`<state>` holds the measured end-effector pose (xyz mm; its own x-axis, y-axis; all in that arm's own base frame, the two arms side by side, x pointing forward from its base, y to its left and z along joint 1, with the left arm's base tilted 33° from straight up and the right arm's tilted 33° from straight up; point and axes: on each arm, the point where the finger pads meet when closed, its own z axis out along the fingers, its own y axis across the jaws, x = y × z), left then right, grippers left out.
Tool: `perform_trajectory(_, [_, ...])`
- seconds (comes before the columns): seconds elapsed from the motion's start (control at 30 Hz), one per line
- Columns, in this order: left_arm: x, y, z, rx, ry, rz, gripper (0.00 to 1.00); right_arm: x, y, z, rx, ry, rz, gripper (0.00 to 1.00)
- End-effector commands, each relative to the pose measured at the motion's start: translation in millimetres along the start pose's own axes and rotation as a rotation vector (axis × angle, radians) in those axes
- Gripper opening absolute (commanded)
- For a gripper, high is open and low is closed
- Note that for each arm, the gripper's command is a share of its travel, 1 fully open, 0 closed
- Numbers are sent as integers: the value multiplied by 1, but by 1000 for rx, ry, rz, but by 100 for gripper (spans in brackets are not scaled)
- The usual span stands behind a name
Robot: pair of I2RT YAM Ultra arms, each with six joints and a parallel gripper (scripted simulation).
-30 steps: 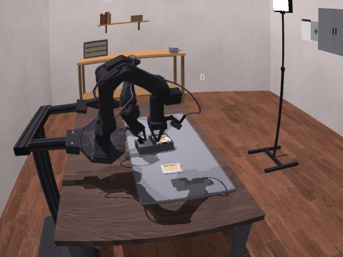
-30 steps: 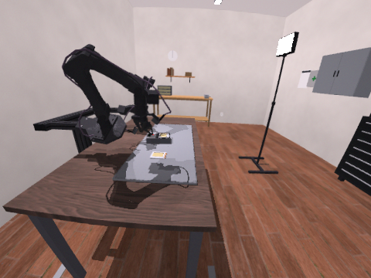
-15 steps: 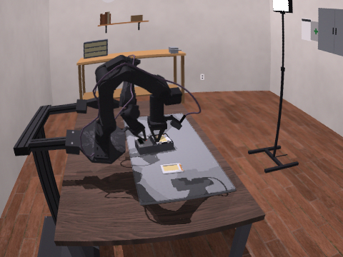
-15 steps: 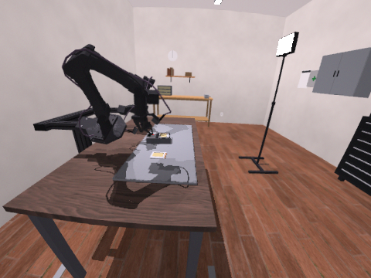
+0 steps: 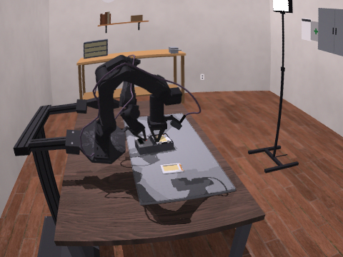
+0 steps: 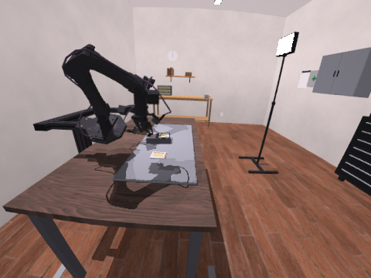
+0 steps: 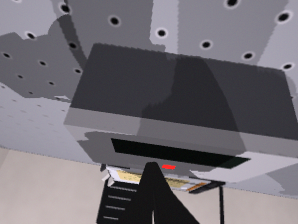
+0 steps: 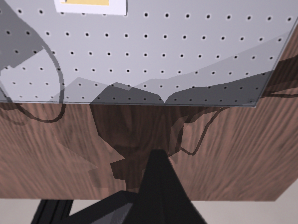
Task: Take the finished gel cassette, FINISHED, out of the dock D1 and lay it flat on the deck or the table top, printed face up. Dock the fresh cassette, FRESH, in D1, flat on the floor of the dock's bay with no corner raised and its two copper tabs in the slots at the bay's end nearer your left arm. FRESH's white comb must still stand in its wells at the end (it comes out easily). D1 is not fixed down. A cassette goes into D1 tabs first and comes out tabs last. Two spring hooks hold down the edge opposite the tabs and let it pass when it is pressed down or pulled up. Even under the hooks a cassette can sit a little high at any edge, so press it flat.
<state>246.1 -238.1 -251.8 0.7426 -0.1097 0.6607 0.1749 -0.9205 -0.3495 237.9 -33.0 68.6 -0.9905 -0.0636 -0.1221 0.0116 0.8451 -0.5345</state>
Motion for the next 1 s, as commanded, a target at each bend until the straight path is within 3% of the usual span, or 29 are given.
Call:
perform_trajectory(0.0, [-48,-38,23,95,-162,108,0,2,1,-6,-10,-20,1,0])
perform_trajectory(0.97, [-47,-35,24,95,-162,108,0,2,1,-6,-10,-20,1,0])
